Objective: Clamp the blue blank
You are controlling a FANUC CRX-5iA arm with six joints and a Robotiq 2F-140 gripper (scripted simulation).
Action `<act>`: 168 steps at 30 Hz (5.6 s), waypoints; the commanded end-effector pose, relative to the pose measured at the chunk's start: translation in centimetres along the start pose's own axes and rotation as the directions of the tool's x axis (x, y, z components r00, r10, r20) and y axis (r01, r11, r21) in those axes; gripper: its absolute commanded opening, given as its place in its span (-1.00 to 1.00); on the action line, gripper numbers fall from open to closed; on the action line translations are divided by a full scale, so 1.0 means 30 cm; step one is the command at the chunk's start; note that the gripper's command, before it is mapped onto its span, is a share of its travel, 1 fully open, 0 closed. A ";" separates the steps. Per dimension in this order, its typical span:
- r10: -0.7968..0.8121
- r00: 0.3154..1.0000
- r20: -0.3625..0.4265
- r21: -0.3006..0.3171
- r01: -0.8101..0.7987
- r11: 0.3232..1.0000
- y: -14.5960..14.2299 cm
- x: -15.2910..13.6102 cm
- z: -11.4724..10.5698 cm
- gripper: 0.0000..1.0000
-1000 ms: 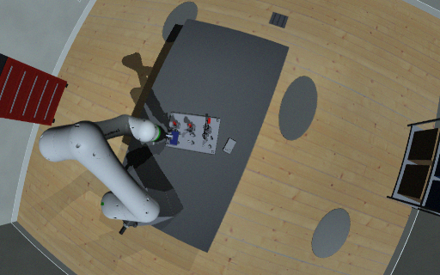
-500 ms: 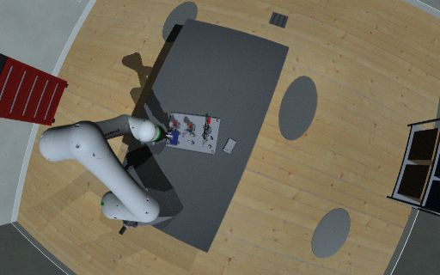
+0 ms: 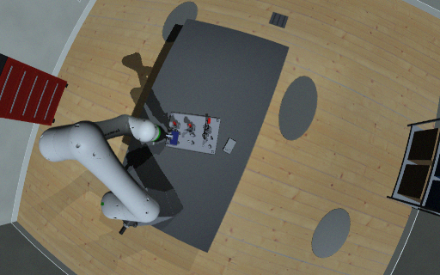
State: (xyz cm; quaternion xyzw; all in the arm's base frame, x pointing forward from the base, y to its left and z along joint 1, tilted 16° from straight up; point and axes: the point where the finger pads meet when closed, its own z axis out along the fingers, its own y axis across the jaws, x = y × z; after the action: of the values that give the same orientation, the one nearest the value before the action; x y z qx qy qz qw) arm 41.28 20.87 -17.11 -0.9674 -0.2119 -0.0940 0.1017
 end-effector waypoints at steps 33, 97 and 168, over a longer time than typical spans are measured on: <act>0.000 1.000 0.000 0.000 0.000 1.000 0.000 -0.098 0.071 -1.00; 0.000 1.000 0.000 0.000 0.000 1.000 -0.001 -0.266 0.191 -1.00; 0.000 1.000 0.000 0.000 0.000 1.000 0.000 -0.226 0.204 -1.00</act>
State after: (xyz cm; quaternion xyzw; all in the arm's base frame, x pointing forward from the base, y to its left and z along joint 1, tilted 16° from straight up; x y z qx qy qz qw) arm 36.04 19.68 -24.53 -0.9674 -0.2119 -0.0941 0.1018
